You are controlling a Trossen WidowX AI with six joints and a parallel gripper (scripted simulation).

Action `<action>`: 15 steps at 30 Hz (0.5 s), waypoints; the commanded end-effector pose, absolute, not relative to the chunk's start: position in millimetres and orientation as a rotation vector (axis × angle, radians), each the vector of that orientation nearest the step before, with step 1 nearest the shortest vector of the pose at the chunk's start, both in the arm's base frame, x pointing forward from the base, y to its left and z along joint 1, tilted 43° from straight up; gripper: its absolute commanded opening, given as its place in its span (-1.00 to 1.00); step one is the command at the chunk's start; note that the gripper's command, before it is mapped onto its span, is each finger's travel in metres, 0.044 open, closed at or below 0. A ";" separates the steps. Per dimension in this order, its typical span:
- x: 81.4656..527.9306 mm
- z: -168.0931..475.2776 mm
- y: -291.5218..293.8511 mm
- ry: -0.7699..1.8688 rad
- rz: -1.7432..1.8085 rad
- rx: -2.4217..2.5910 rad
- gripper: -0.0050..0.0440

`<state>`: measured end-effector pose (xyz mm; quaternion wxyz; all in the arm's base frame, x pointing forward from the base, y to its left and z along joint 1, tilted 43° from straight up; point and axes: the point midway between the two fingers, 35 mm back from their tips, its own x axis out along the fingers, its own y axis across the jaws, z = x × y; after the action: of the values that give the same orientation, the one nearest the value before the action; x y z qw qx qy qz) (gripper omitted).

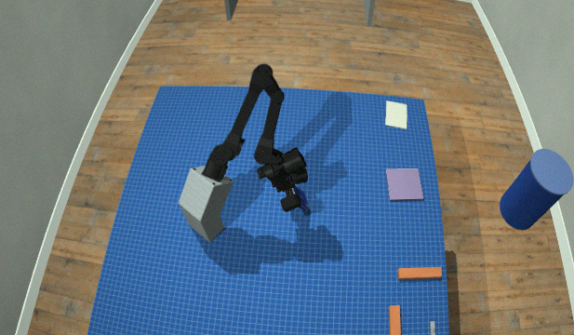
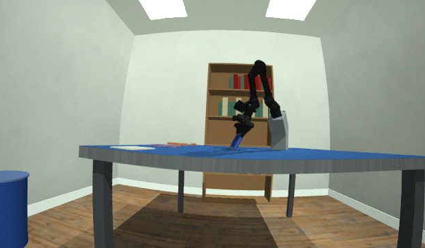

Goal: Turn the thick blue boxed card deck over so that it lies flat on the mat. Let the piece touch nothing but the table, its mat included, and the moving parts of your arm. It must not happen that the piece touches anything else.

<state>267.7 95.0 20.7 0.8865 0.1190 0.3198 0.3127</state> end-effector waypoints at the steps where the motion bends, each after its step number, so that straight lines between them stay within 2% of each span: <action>1: 267.0 19.9 95.0 0.676 0.658 0.235 0.69; 15: 258.5 8.3 95.8 0.716 0.658 0.228 0.69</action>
<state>259.1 95.8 9.1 0.8770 0.1128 0.3437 0.3163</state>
